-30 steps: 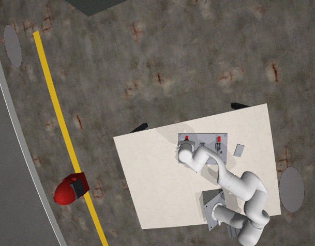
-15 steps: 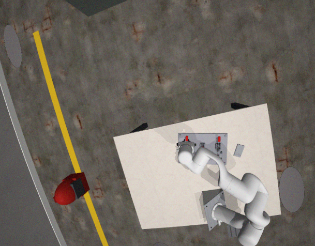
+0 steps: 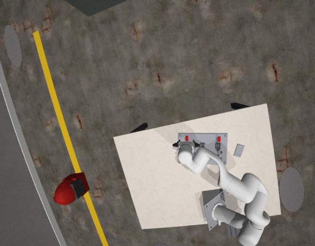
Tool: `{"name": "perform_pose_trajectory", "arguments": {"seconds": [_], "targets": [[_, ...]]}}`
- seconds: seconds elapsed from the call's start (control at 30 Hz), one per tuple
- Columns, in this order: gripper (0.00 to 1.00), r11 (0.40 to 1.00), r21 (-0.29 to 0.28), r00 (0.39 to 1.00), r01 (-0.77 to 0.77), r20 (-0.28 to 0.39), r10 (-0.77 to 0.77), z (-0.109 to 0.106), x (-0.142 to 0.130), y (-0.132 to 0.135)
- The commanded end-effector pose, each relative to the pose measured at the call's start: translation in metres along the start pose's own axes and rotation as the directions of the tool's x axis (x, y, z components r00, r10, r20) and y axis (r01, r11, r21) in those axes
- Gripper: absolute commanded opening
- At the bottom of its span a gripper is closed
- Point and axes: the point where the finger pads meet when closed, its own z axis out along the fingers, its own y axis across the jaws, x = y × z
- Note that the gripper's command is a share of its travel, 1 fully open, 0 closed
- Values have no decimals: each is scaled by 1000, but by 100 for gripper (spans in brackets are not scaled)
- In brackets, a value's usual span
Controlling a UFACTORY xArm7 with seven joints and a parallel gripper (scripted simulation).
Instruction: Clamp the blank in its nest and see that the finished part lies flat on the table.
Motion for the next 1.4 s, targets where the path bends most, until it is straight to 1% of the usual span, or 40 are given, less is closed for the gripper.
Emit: {"name": "perform_pose_trajectory", "arguments": {"seconds": [0.0, 1.37], "targets": [[100, 1000, 4, 1000, 0, -3, 0, -3, 1, -1], [100, 1000, 4, 1000, 0, -3, 0, -3, 1, -1]]}}
